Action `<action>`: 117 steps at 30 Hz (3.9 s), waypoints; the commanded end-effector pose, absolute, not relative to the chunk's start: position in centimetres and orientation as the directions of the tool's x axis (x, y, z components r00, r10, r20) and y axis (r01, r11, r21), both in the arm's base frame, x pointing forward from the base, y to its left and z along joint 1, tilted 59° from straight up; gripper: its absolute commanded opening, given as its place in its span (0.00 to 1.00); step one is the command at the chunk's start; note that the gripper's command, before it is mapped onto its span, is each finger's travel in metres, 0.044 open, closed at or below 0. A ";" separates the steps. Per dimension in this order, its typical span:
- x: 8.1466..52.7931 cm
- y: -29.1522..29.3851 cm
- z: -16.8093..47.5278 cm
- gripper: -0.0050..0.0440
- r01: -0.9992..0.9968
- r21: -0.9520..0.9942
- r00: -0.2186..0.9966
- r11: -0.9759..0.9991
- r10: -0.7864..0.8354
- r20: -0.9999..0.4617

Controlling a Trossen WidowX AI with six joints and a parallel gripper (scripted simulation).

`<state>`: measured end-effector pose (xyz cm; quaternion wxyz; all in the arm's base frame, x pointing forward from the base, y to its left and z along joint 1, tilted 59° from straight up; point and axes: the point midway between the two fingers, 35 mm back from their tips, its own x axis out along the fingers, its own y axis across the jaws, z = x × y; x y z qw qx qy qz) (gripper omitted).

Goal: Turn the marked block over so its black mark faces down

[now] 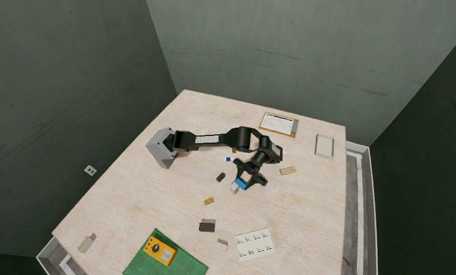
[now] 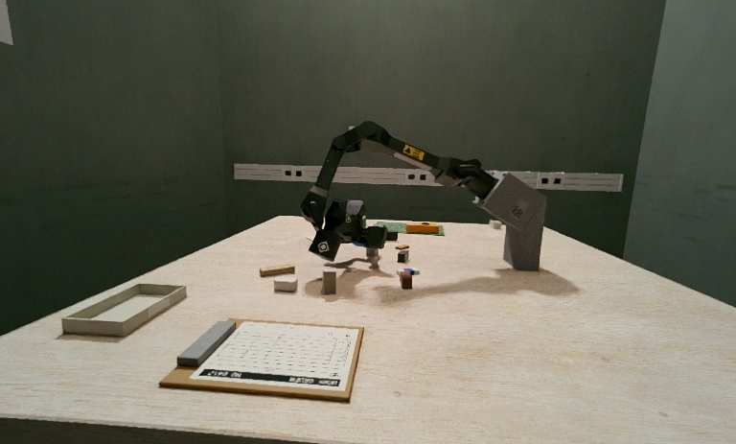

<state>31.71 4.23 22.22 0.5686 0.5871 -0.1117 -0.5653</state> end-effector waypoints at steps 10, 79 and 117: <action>31.7 4.2 22.7 0.00 0.503 0.799 0.341 -0.330 -0.773 -0.535; 34.2 4.4 21.2 0.00 0.504 0.799 0.341 -0.329 -0.774 -0.534; 34.1 4.4 21.2 0.00 0.503 0.799 0.342 -0.330 -0.773 -0.534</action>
